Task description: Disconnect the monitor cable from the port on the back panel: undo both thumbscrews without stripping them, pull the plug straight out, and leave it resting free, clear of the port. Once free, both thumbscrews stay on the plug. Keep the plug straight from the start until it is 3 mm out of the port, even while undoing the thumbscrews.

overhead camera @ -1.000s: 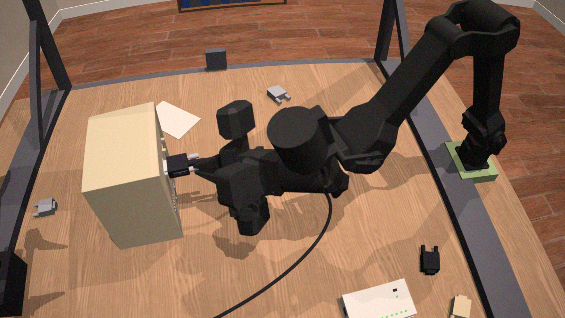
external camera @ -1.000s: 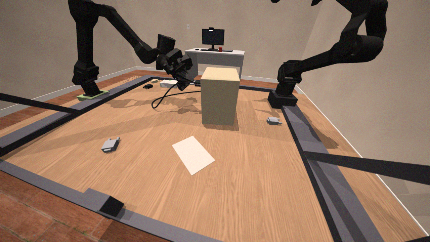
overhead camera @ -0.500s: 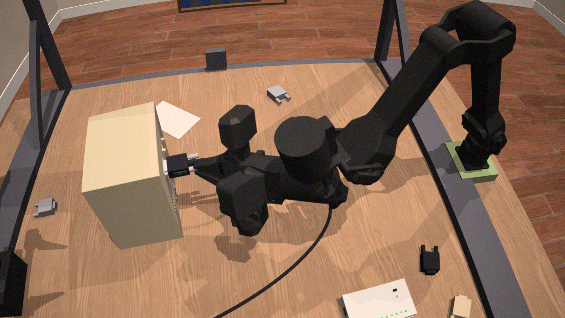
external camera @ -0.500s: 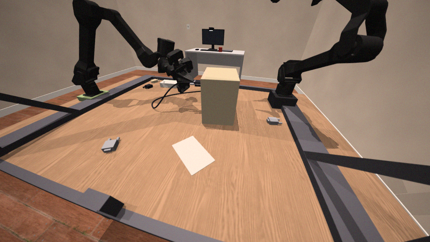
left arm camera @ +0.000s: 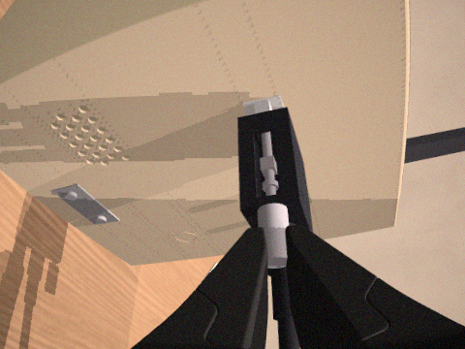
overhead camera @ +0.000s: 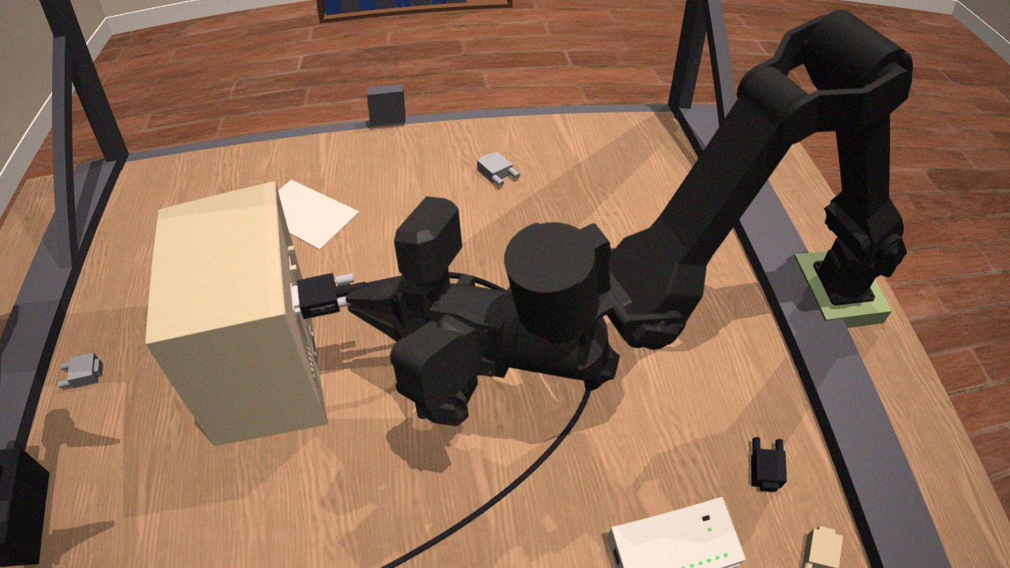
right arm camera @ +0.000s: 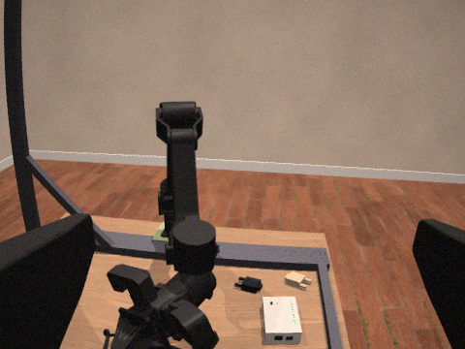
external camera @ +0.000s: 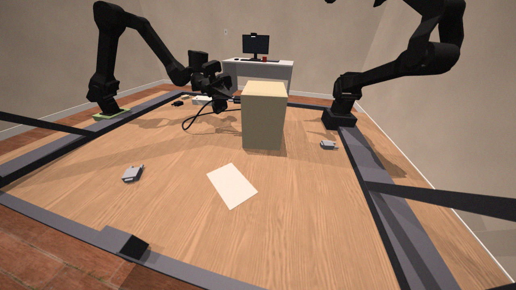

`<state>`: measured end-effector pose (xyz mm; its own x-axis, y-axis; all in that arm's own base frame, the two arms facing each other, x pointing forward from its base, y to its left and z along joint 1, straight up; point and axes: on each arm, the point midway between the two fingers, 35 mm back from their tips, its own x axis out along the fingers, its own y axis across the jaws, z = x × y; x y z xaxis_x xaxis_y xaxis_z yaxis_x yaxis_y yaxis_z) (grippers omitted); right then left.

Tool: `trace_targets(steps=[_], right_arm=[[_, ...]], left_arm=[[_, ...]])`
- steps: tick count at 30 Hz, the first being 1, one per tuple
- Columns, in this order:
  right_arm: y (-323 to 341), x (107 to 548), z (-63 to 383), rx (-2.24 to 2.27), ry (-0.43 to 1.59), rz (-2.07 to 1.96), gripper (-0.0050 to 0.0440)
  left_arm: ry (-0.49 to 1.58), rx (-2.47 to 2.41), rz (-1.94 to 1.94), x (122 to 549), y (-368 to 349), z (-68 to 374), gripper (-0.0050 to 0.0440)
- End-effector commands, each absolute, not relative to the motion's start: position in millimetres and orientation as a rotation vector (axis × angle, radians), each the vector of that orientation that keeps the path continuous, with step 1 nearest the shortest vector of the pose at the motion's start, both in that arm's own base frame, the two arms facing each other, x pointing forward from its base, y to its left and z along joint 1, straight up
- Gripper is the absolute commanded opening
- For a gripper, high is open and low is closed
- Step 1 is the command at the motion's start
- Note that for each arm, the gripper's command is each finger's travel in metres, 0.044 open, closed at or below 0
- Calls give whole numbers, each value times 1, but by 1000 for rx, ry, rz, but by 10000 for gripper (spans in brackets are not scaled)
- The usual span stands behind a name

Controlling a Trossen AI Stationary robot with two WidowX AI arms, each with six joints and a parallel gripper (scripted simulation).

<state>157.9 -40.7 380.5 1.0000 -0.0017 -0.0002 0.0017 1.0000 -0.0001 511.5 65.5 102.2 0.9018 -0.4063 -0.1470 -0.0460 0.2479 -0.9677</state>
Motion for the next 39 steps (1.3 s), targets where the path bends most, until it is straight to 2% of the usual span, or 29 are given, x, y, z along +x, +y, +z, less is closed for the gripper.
trace_targets(steps=[1,24,37,39], right_arm=[[-39,158,383,-5,-1,0,440],[-39,158,383,-5,-1,0,440],[-39,158,383,-5,-1,0,440],[-39,158,383,-5,-1,0,440]], left_arm=[[380,-1319,-280,513,66,113,0],[329,-1514,-353,513,67,108,0],[329,-1514,-353,513,67,108,312],[329,-1514,-353,513,67,108,312]])
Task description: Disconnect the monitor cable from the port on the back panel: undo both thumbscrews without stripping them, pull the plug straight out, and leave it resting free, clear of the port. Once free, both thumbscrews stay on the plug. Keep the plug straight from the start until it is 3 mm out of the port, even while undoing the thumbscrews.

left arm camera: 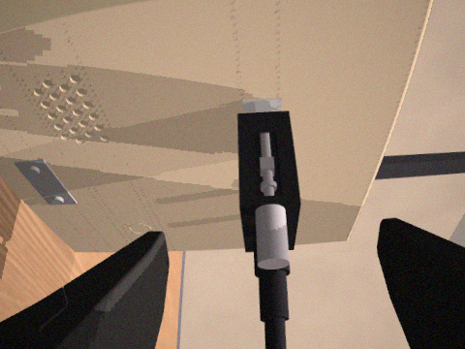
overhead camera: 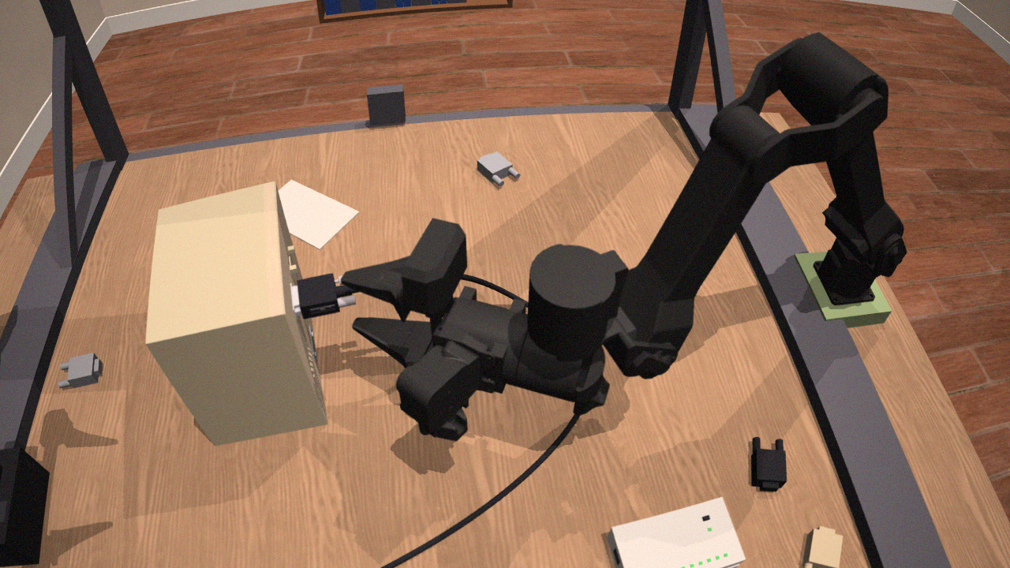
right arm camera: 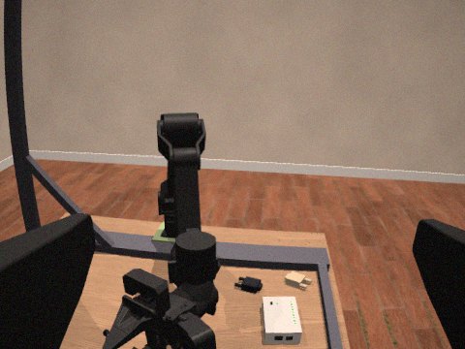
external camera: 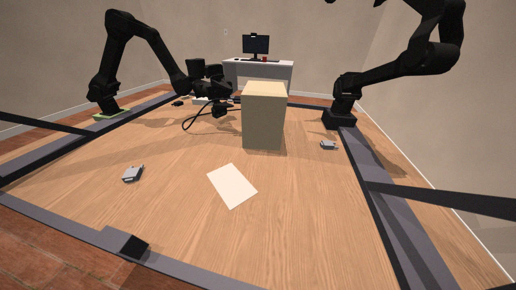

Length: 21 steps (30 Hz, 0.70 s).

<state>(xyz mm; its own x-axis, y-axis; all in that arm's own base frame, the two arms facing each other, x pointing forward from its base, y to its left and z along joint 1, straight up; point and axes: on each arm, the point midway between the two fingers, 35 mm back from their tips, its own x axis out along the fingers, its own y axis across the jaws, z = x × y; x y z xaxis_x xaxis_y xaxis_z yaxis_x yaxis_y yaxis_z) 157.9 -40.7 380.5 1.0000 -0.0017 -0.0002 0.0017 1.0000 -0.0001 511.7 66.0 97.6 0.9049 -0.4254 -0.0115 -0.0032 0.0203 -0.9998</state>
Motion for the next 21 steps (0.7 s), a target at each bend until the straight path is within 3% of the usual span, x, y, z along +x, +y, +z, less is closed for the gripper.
trace_targets(steps=[1,6,21], right_arm=[[-39,158,383,-5,-1,0,440],[-39,158,383,-5,-1,0,440],[-39,158,383,-5,-1,0,440]], left_arm=[[329,-1514,-353,513,67,108,336],[329,-1514,-353,513,67,108,440],[338,-1406,-298,518,67,112,440]])
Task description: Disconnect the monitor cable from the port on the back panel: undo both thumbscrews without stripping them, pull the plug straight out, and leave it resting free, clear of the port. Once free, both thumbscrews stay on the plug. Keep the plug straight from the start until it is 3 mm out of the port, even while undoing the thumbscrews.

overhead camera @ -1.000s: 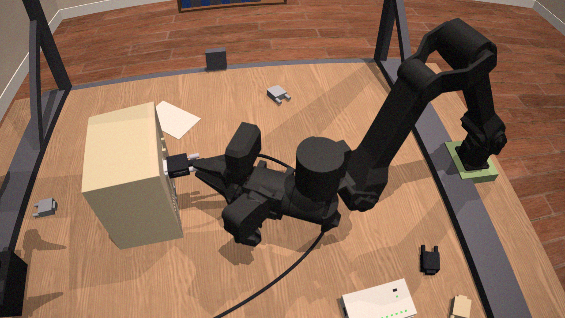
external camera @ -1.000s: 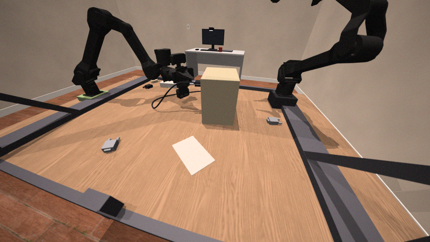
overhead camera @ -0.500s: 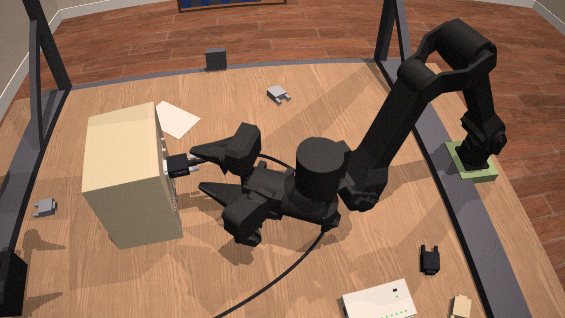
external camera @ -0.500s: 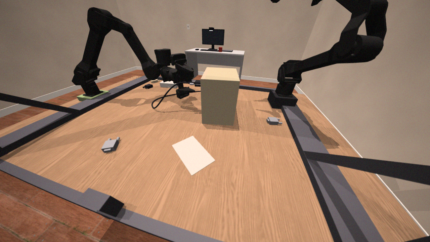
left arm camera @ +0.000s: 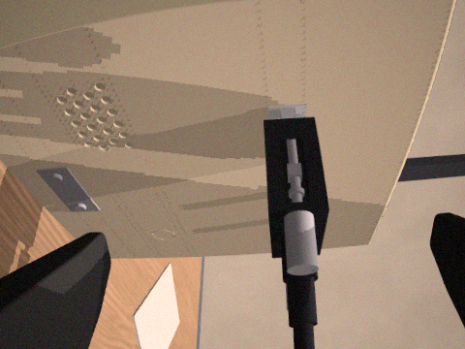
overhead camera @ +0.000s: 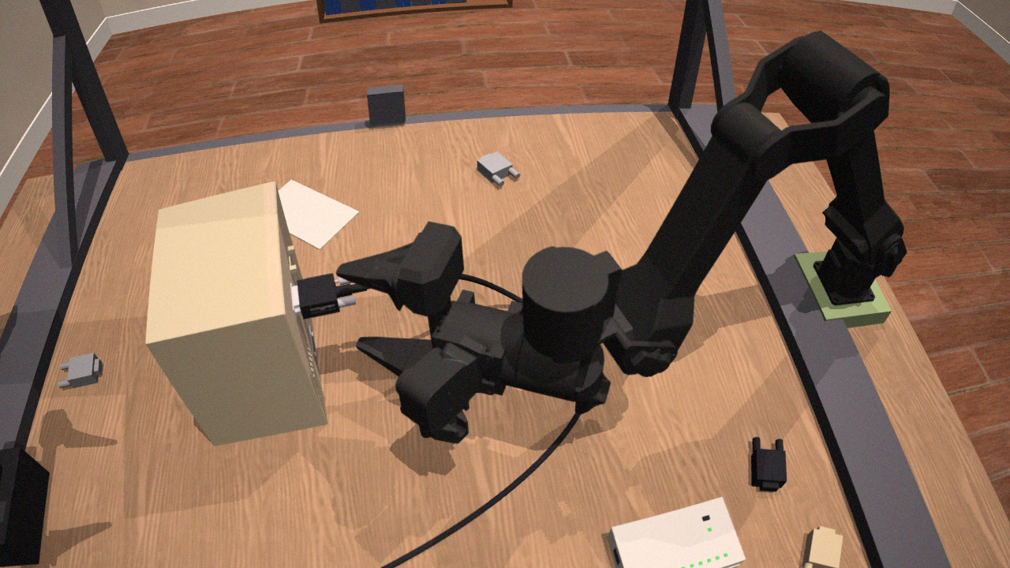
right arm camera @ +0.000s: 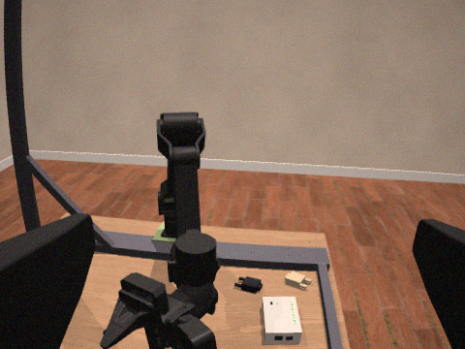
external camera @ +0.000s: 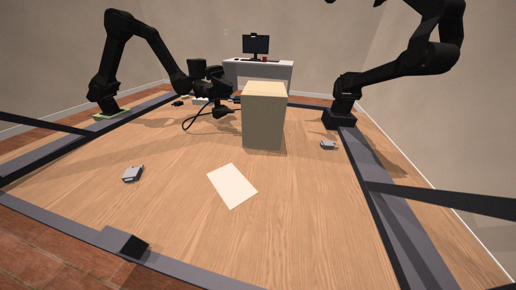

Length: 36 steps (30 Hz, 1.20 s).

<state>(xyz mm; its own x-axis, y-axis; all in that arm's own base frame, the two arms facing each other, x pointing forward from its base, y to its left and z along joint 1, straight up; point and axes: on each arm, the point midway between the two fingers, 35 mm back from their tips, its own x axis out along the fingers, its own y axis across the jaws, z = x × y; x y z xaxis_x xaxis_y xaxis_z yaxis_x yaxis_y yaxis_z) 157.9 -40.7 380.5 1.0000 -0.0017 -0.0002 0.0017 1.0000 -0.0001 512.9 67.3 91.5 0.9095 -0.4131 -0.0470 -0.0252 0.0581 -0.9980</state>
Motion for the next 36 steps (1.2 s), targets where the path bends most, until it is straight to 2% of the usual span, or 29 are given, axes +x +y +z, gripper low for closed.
trace_targets(steps=[1,11,17,28,30,36], right_arm=[[-39,158,383,-5,-1,0,440],[-39,158,383,-5,-1,0,440],[-39,158,383,-5,-1,0,440],[-39,158,383,-5,-1,0,440],[-39,158,383,-5,-1,0,440],[-39,158,383,-5,-1,0,440]], left_arm=[[344,-1365,-279,519,67,113,440],[437,-1009,-158,516,64,120,440],[455,-961,-147,514,63,121,440],[455,-961,-147,514,63,121,176],[455,-961,-147,514,63,121,176],[455,-961,-147,514,63,121,32]])
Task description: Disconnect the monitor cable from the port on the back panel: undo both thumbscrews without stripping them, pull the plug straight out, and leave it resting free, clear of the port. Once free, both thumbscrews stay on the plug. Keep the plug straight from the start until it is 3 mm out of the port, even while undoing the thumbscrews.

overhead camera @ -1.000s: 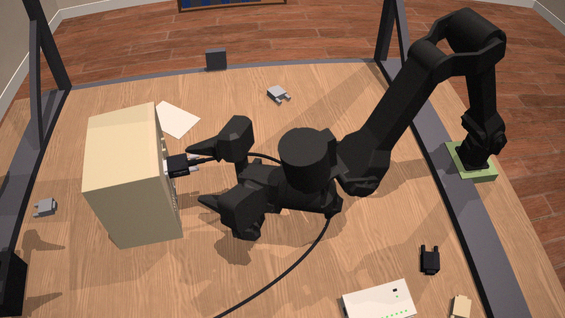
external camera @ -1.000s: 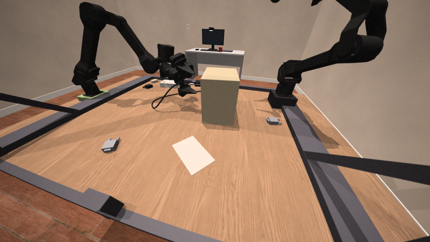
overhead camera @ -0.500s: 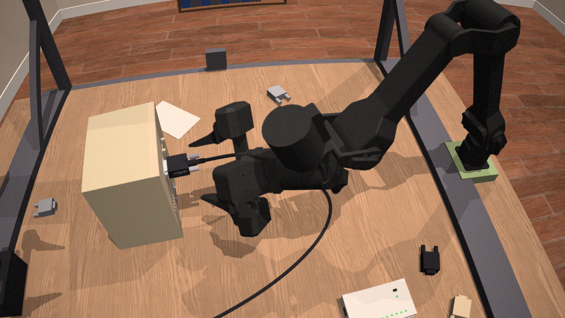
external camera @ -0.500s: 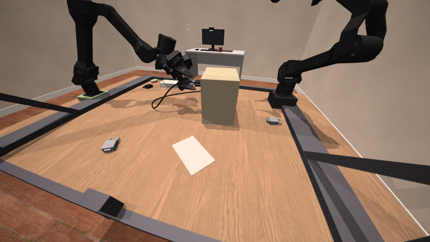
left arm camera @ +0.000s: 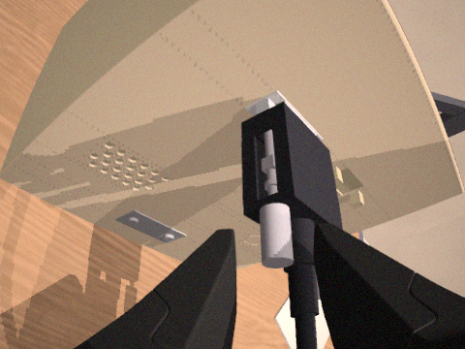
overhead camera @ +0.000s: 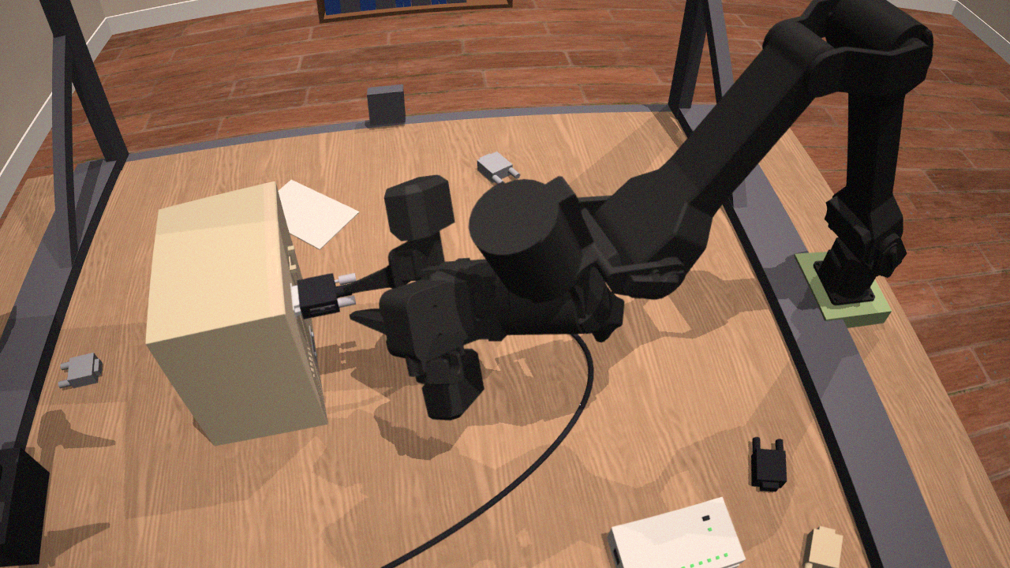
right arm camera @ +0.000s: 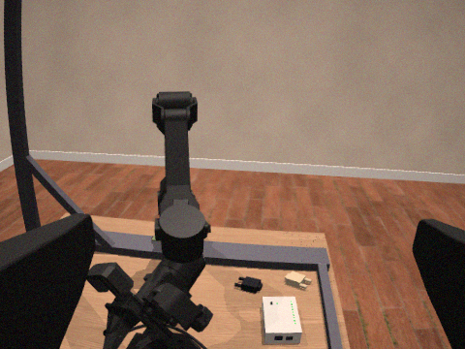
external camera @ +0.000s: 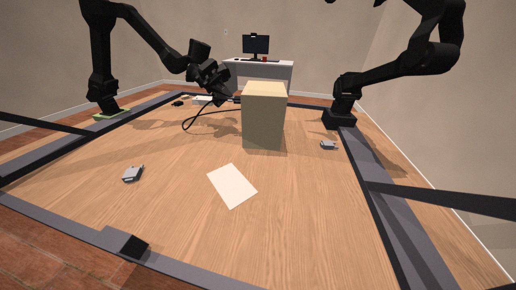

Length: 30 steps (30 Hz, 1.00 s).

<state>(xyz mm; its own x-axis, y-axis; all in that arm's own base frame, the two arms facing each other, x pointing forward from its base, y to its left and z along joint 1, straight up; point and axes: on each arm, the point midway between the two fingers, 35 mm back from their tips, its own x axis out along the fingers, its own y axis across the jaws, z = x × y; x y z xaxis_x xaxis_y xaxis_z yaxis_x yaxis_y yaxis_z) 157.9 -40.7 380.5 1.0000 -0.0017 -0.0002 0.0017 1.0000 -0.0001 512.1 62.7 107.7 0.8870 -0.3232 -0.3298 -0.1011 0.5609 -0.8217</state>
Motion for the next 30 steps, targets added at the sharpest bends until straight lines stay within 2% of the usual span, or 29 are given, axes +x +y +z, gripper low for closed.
trace_targets(steps=[1,30], right_arm=[[-39,158,383,-5,-1,0,440],[-39,158,383,-5,-1,0,440]], left_arm=[[455,-961,-147,514,63,121,8],[423,-1129,-209,513,65,117,0]])
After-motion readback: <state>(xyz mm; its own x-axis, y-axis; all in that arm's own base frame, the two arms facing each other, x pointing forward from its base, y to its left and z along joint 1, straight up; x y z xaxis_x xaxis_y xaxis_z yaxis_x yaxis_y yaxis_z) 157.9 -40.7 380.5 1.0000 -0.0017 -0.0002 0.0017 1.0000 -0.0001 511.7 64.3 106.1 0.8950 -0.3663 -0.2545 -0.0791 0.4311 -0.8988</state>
